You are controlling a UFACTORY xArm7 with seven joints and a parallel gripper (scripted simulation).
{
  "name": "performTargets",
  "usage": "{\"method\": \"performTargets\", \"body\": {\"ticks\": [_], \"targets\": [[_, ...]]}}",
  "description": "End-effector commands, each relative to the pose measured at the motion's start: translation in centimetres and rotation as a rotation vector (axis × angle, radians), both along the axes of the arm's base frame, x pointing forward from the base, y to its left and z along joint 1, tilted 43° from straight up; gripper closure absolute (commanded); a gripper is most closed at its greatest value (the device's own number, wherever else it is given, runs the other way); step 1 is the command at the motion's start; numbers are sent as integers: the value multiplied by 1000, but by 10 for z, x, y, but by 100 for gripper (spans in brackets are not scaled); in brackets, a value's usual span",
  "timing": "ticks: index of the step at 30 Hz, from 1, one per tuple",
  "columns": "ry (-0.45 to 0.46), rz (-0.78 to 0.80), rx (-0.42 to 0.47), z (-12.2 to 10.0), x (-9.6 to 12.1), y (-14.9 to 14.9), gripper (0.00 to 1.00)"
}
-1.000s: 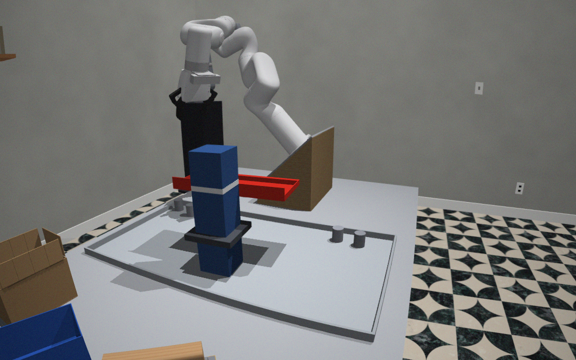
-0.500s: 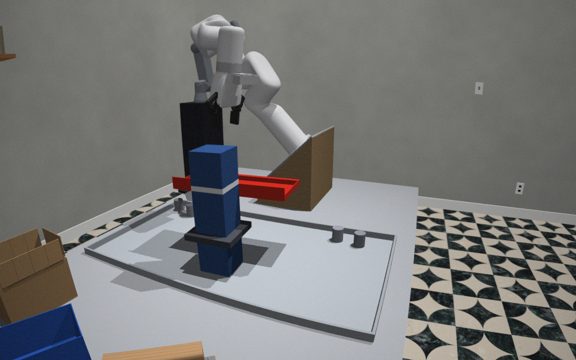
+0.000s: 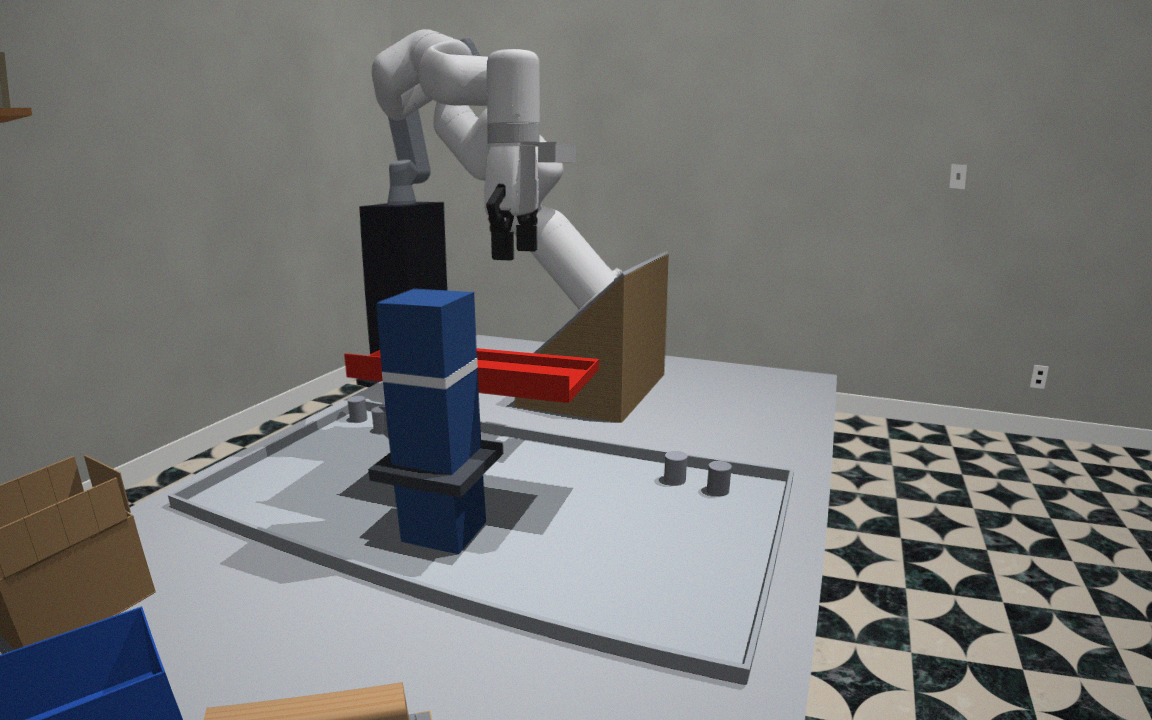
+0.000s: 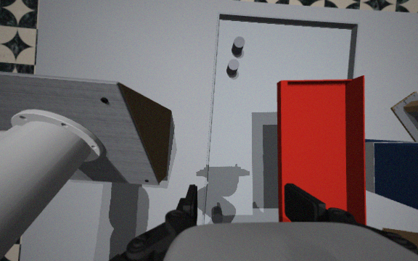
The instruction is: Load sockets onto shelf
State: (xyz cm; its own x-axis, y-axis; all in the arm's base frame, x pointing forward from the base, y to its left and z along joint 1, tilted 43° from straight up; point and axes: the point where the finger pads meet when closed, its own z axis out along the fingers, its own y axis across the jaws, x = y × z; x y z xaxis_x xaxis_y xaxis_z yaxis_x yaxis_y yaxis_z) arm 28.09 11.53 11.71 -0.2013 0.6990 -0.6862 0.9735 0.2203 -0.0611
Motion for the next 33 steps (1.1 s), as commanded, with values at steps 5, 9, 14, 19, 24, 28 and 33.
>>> {"method": "performTargets", "body": {"ticks": [5,9,14,19,24,28,33], "targets": [[-1,5,3,-1,1,3,0],[-1,5,3,-1,1,3,100],[-1,5,3,-1,1,3,100],[-1,5,3,-1,1,3,100],[-1,5,3,-1,1,3,100],[-1,5,3,-1,1,3,100],[-1,5,3,-1,1,3,100]]}}
